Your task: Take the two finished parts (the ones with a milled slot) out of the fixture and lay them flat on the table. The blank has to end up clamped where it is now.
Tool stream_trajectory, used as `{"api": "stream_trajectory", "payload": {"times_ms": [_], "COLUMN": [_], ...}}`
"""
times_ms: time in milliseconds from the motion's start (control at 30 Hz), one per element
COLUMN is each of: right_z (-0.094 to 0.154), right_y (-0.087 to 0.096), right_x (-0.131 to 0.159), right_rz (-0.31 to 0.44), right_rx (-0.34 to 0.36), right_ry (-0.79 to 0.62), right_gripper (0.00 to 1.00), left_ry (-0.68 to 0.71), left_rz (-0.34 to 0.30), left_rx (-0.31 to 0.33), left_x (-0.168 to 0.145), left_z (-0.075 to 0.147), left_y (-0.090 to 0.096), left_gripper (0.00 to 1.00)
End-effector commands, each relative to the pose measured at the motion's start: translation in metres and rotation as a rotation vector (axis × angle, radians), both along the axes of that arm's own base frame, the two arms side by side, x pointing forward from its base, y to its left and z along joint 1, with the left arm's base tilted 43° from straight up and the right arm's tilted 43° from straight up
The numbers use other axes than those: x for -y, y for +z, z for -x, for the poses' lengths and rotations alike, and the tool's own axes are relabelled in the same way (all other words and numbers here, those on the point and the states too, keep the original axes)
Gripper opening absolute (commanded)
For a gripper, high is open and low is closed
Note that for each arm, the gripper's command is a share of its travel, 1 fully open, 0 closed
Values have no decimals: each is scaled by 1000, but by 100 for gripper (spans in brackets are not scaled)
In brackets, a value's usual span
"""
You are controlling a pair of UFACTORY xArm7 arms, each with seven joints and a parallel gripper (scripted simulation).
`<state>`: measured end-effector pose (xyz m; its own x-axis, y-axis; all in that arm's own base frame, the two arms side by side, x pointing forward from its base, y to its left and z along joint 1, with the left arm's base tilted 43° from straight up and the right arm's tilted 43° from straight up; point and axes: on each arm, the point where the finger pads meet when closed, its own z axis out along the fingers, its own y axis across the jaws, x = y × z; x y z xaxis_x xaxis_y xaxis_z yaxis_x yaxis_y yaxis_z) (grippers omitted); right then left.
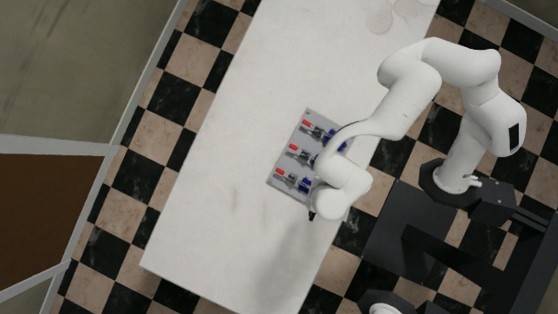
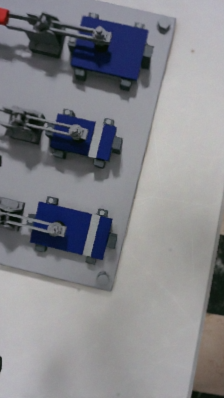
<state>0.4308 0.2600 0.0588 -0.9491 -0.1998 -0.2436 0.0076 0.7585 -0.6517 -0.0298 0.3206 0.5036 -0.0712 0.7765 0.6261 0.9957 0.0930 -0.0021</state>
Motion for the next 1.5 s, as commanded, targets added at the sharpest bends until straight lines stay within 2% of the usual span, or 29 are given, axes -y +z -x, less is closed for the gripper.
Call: {"api": "stream_trajectory", "payload": {"times_ms": [0,33,67,533,600,633,867,1467], "right_z": [3,3,5,20,20,23,33,33], "right_y": [20,20,31,79,79,89,112,114], "right_x": [-13,-13,-17,-38,-38,-42,-50,-51], "right_rz": [34,34,53,138,138,155,194,196], "right_rx": [-67,-67,-102,-268,-268,-304,-387,-392], "right_ry": [75,75,116,304,304,343,435,440], "right_gripper": [100,100,100,100,100,100,100,100], "left_ry": [1,1,1,1,1,1,1,1], "left_rz": [-4,-4,-4,-4,-4,-4,-4,-4], "left_rx": [2,2,2,2,2,2,2,2], "left_x": [0,0,0,0,0,0,0,0], "left_z": [0,0,0,0,0,0,0,0], "left_y": [2,2,2,2,2,2,2,2], "left_gripper": [100,100,100,100,100,100,100,100]}}
